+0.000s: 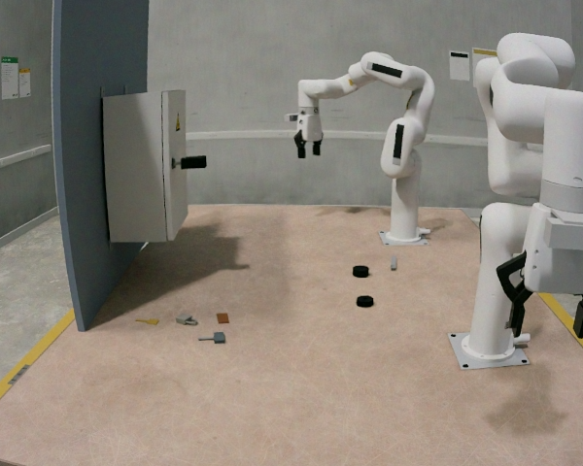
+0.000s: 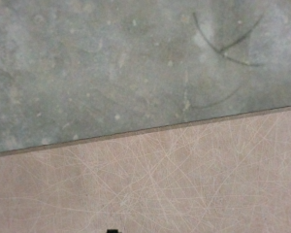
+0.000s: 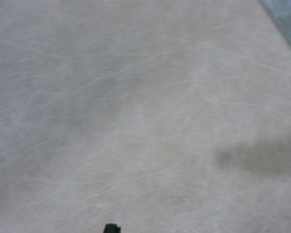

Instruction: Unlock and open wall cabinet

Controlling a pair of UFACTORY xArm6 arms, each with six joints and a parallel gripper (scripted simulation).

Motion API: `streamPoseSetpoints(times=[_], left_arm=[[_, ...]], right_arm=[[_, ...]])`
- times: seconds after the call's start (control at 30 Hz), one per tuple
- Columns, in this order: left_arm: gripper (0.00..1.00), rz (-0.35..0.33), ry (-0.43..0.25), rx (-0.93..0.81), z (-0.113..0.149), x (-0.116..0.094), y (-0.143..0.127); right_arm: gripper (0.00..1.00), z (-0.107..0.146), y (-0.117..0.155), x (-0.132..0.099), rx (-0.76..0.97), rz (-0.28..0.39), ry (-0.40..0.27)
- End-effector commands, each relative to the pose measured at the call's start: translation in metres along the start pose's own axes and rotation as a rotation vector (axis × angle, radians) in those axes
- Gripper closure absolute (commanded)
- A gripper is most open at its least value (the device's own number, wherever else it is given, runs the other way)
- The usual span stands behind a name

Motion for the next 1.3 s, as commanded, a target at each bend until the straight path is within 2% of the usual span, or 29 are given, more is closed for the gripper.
streamPoseSetpoints(times=[0.0,0.23,0.3,0.37,0.8,0.87,1.27], left_arm=[[0.00,0.000,0.003,0.000,0.000,-0.001,0.000],[0.00,0.000,0.003,0.000,0.000,-0.001,0.000],[0.00,0.000,0.003,0.000,0.000,-0.001,0.000],[0.00,0.000,0.003,0.000,0.000,-0.001,0.000],[0.00,0.000,0.003,0.000,0.000,-0.001,0.000],[0.00,0.000,0.003,0.000,0.000,-0.001,0.000],[0.00,0.000,0.003,0.000,0.000,-0.001,0.000]], right_arm=[[0.00,0.004,0.041,-0.001,0.098,-0.001,0.002],[0.00,0.017,0.092,-0.001,0.229,-0.001,0.002],[0.00,0.017,0.092,-0.001,0.229,-0.001,0.002],[0.00,0.021,0.105,-0.001,0.263,-0.001,0.002],[0.00,0.066,0.192,0.000,0.507,-0.002,0.002],[0.00,0.066,0.192,0.000,0.507,-0.002,0.002],[0.00,0.124,0.259,0.000,0.728,-0.002,0.003]])
Point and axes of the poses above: on each arm, the point where the finger pads meet when closed, its own x axis out along the fingers, its own y axis across the jaws, z = x × y, the point moved 7 cm from there along -x, back along the fingers, and after that the axes turned 5 degrees about -x, right-handed, at the moved point
